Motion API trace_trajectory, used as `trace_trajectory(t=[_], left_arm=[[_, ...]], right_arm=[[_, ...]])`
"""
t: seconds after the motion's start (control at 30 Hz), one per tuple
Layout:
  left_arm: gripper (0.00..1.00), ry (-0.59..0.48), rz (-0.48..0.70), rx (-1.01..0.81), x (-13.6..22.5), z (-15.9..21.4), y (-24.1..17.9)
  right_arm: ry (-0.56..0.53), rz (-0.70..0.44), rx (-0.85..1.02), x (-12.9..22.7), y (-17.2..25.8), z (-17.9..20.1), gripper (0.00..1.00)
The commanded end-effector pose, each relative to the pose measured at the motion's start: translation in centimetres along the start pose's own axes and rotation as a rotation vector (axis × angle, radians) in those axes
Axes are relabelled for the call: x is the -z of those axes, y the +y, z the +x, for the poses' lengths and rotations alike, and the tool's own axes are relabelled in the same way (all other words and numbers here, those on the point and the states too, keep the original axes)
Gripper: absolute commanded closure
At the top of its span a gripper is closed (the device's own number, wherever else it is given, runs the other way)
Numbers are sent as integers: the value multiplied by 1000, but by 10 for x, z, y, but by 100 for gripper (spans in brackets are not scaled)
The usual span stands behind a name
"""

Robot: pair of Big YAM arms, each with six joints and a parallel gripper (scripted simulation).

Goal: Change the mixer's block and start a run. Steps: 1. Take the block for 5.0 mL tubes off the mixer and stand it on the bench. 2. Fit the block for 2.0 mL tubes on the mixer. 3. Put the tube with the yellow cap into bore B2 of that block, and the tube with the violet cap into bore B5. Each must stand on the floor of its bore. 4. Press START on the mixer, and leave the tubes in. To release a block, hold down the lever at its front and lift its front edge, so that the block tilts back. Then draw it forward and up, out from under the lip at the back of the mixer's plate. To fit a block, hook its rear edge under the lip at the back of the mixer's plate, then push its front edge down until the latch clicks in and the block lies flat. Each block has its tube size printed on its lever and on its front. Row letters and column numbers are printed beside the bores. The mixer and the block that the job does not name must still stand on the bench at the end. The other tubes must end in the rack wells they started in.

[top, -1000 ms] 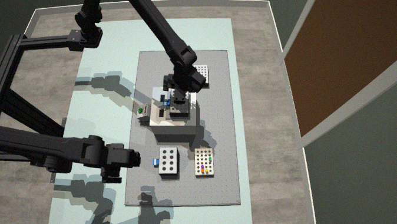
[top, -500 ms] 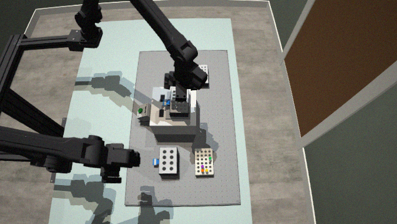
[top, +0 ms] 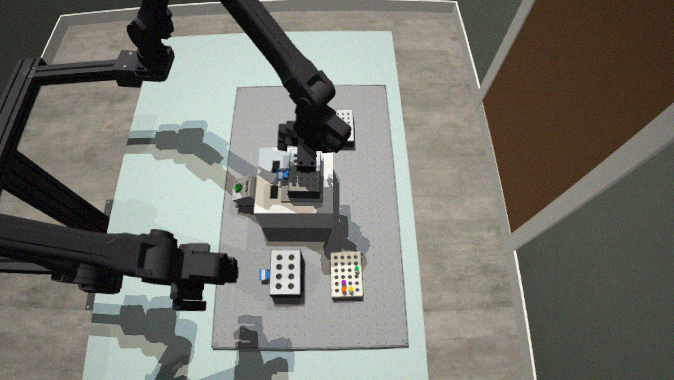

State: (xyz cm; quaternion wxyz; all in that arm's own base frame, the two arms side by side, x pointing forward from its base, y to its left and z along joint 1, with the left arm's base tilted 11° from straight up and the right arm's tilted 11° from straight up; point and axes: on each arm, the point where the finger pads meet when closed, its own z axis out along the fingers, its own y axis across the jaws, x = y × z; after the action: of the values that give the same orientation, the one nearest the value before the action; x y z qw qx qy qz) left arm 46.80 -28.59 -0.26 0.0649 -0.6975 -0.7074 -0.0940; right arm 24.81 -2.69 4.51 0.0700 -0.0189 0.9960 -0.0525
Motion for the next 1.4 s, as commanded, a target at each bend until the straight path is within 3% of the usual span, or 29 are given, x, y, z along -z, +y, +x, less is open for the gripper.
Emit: trace_trajectory(t=[0.0,0.47,0.5,0.83,1.07,1.37], left_arm=[[0,-29,-35,-18,21,-17,12],[0,-47,-60,-8,23,-19,22],[100,-48,-55,29,20,-19,20],[100,-39,-15,232,-1,-38,-21],[100,-75,-38,368,12,-29,1],[100,-83,-21,553,14,-27,-14]], right_arm=[[-29,3,-2,12,-4,-20,0],[-16,2,0,8,-3,-13,0],[-12,2,0,7,-3,-11,0],[10,0,2,0,-1,-1,0],[-7,2,0,5,-3,-10,0],[-30,4,-2,13,-4,-21,0]])
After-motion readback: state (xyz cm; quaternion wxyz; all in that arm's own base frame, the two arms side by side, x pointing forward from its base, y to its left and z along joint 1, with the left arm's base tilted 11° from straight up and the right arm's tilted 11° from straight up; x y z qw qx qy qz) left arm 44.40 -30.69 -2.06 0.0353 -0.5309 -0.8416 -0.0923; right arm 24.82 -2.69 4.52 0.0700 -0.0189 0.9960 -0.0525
